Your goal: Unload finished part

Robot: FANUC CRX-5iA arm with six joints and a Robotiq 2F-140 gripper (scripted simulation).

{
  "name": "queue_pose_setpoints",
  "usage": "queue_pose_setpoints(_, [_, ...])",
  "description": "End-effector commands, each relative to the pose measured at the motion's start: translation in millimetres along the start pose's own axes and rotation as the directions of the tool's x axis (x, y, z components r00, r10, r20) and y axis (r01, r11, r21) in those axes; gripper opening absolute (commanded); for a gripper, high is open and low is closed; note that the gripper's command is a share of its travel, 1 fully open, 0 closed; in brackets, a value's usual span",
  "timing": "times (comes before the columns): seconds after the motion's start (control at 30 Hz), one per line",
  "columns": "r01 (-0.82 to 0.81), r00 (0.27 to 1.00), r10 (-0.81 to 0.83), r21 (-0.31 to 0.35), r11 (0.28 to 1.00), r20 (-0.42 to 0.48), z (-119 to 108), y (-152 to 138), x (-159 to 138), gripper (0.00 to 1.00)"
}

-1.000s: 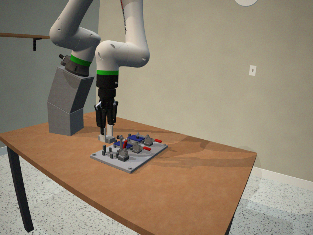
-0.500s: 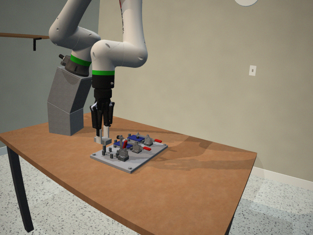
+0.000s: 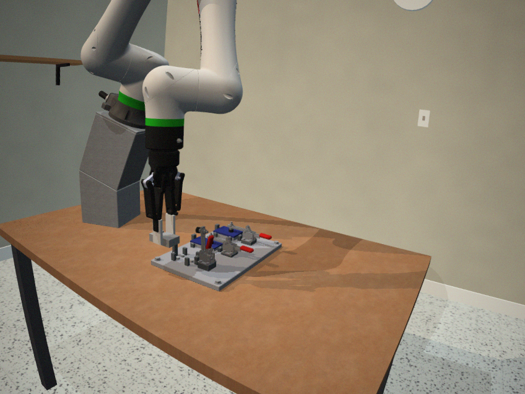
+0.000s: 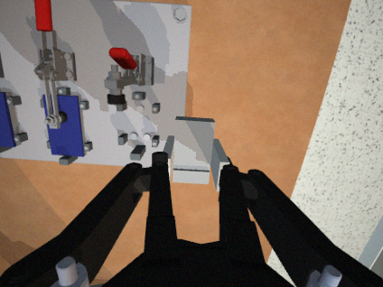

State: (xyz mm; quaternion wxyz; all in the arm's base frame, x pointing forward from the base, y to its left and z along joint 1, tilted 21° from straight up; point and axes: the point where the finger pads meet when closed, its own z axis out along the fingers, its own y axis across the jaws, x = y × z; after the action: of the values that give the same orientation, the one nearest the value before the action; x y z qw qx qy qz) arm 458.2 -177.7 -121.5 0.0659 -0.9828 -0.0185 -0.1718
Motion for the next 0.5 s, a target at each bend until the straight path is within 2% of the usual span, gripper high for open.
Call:
queue_pose_setpoints(0.0, [0.000, 1.000, 0.000, 0.000, 1.000, 0.000, -0.1, 7.1, 0.1, 0.00])
queue_pose_setpoints(0.47, [0.000, 1.000, 0.000, 0.000, 1.000, 0.000, -0.1, 28.6, 0.2, 0.00])
